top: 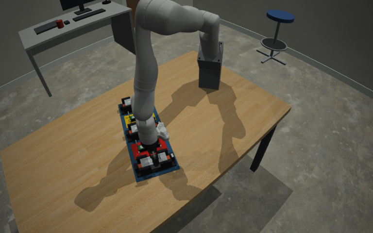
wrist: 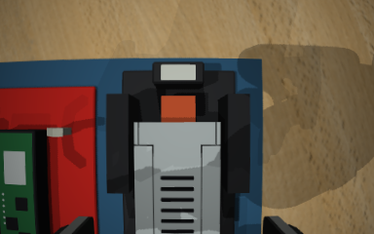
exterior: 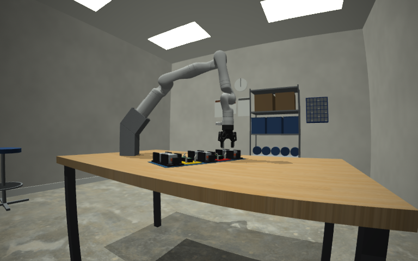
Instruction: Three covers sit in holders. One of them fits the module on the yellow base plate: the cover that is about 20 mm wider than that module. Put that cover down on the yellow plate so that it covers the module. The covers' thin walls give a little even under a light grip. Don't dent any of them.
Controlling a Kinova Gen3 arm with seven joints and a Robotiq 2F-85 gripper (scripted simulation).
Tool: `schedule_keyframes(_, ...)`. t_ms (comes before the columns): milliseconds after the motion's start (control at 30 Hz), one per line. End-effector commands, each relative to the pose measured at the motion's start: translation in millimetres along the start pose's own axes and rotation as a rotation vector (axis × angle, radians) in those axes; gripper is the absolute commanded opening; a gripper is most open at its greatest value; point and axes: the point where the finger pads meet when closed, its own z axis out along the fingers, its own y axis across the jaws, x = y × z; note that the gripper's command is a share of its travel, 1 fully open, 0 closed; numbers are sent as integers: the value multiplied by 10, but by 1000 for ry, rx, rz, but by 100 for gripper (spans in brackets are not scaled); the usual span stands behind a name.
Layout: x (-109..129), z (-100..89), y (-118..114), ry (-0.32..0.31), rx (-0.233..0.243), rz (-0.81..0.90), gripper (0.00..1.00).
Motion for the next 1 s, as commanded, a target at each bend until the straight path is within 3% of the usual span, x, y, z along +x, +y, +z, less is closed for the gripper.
schedule_keyframes(0, -30, 36, 5, -7, -2, -1, 100)
schedule_keyframes(967, -12, 82, -4, -3, -1, 2, 100)
